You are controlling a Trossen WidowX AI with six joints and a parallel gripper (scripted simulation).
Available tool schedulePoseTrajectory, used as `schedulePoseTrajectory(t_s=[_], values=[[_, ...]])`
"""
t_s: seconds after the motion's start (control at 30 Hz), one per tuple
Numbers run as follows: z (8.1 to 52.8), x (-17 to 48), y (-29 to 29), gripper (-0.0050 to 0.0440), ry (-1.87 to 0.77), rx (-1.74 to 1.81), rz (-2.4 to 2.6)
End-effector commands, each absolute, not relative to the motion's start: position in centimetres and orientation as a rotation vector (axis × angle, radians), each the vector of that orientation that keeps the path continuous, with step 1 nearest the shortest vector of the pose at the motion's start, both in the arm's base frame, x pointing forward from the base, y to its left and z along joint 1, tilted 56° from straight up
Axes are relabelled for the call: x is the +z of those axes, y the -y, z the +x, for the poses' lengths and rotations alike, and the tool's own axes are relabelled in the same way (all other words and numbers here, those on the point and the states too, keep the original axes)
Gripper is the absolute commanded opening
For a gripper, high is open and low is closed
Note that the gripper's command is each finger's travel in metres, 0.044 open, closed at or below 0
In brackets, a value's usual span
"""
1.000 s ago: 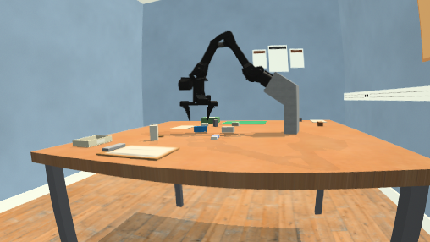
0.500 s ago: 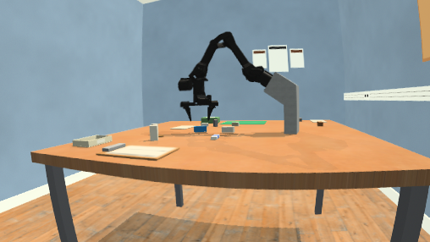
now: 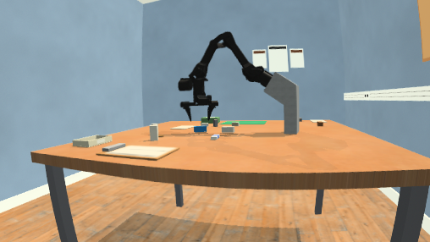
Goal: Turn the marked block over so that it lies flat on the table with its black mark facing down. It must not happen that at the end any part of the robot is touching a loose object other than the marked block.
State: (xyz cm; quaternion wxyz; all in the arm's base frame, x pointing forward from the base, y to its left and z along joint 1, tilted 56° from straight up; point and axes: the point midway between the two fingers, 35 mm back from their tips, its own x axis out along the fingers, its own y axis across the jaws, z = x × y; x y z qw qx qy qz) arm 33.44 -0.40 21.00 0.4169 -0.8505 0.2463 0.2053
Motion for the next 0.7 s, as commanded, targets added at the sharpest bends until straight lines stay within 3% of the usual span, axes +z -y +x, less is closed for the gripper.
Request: schedulePoseTrajectory(t_s=[0.0, 0.67], values=[[33.5, 20.8, 0.5, 0.0440, -0.623, 0.516, -2.135], [35.3, 19.6, 1.0, 0.0440, -0.618, 0.517, -2.137]])
